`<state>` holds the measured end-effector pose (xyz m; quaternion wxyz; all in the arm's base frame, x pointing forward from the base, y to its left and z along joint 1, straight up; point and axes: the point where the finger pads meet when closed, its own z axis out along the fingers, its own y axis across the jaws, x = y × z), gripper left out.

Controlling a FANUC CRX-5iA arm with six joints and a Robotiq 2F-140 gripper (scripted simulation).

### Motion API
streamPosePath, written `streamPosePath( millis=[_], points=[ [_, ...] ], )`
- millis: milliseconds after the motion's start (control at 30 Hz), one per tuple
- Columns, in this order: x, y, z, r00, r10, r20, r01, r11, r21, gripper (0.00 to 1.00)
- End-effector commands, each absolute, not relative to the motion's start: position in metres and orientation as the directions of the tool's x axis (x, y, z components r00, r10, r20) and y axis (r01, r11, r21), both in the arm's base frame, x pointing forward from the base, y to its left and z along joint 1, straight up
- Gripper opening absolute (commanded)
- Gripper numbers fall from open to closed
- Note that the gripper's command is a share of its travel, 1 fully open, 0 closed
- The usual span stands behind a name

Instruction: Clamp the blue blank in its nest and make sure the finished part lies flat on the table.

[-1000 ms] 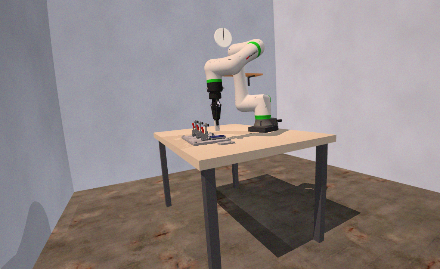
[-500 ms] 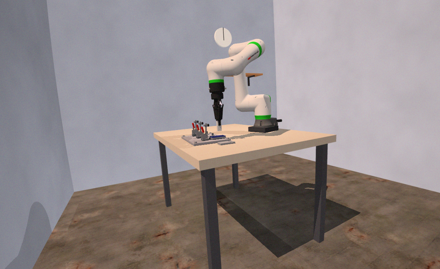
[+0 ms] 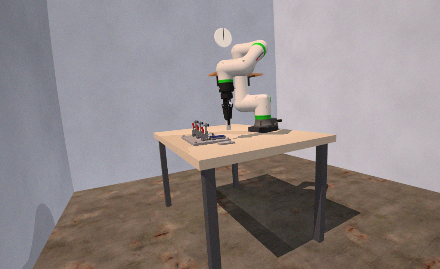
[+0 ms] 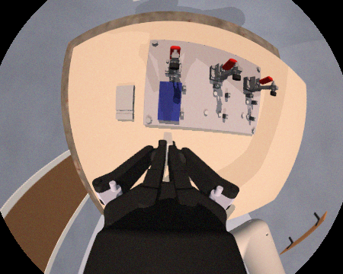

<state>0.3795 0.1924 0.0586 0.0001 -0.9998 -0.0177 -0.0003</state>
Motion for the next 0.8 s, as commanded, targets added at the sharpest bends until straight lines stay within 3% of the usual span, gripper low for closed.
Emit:
streamPosePath(
  millis=[0,767],
  points=[
    [0.378,0.193,0.059,0.999,0.036,0.002,0.036,-0.999,-0.001,0.0],
    [0.377,0.193,0.024,0.999,0.036,0.002,0.036,-0.999,-0.001,0.0]
  ],
)
